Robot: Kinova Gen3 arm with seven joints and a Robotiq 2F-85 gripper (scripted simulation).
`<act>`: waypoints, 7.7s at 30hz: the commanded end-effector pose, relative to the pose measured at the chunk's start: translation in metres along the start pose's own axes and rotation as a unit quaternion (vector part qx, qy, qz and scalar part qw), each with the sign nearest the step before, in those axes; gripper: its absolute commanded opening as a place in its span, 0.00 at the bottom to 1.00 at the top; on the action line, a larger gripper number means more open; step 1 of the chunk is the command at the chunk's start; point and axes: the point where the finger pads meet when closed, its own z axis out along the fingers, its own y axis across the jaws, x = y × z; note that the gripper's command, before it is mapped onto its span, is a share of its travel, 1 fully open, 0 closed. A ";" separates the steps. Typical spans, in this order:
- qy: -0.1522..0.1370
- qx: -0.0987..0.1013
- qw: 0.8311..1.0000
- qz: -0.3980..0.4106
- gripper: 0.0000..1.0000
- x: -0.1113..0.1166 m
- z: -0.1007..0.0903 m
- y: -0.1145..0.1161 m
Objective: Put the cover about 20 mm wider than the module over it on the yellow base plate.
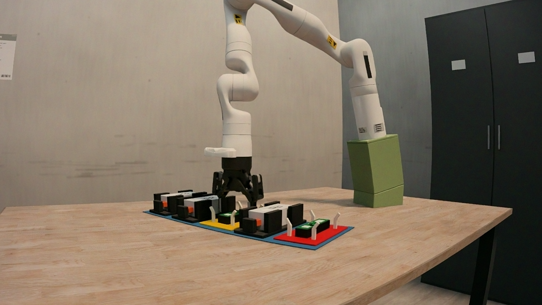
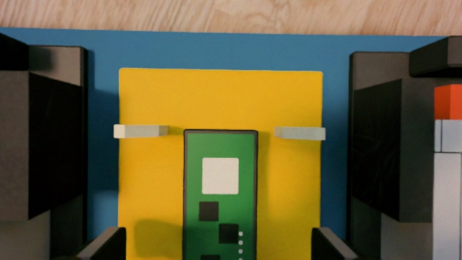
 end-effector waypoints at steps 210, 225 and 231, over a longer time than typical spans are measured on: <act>0.001 0.000 1.000 0.000 1.00 0.001 -0.107 0.000; 0.001 0.000 1.000 0.000 1.00 0.001 -0.106 0.012; 0.001 0.000 1.000 0.000 1.00 0.001 -0.105 0.048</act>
